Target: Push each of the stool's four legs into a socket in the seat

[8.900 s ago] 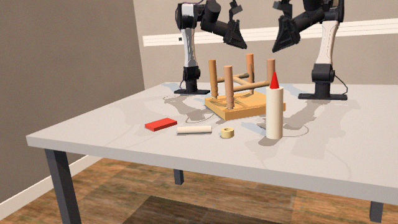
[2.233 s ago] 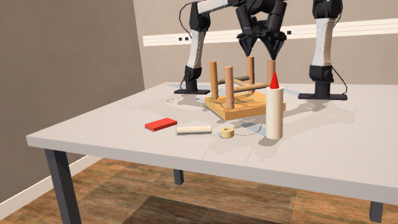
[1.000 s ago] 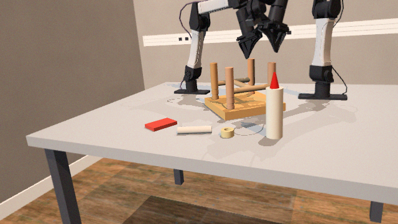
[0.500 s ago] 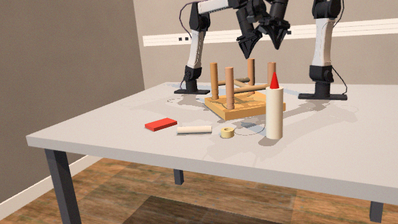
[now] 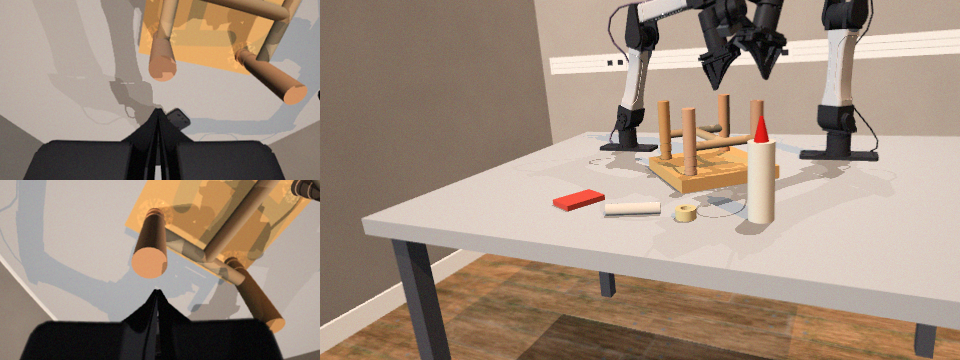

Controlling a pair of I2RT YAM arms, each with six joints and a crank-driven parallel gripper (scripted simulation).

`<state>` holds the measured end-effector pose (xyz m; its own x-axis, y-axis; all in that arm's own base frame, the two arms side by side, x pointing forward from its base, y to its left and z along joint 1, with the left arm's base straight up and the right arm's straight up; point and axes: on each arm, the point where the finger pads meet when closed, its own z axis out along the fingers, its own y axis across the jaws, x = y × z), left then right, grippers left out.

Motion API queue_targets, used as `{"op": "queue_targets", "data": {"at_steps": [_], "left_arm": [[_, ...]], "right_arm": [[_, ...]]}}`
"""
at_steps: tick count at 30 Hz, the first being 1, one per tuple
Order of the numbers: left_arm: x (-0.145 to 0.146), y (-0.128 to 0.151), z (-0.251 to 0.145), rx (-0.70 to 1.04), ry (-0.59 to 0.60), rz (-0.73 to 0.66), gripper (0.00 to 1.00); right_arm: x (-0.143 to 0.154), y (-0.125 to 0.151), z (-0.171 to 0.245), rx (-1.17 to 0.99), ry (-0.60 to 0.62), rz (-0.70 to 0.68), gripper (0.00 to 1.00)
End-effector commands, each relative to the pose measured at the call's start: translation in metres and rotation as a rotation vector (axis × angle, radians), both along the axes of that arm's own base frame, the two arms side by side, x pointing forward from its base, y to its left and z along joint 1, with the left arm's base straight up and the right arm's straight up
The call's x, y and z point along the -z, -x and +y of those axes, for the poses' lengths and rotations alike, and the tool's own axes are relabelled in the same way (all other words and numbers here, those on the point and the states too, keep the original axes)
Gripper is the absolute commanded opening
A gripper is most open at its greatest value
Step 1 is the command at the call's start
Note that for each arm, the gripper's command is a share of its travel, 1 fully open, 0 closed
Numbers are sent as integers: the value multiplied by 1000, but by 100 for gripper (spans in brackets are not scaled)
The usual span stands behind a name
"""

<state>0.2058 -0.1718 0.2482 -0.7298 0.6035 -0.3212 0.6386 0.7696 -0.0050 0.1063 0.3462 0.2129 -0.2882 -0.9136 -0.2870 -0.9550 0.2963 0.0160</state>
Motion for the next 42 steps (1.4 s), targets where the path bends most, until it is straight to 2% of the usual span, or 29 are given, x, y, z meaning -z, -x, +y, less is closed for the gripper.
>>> {"op": "queue_targets", "data": {"at_steps": [1,9,11,13,25,32,38,41,42], "left_arm": [[-1,2,2,5,10,-5,0],[-1,2,2,5,10,-5,0],[-1,2,2,5,10,-5,0],[-1,2,2,5,10,-5,0],[-1,-5,4,-17,31,-41,0],[-4,-24,0,-45,75,-105,0],[-8,-44,2,-87,125,-182,0],[-8,-45,-2,-85,146,-184,0],[-9,-50,-1,-93,156,-201,0]], "right_arm": [[-17,-2,-9,1,16,-1,0],[-42,-6,0,1,-58,-22,0],[-50,0,-14,1,-67,-26,0],[-39,-1,-12,1,-34,-16,0],[-41,-6,-12,20,-73,-22,0],[-46,-30,-7,77,-145,-52,0],[-52,-63,-10,162,-223,-106,0],[-52,-62,-8,162,-244,-90,0],[-54,-70,-10,183,-261,-101,0]]}}
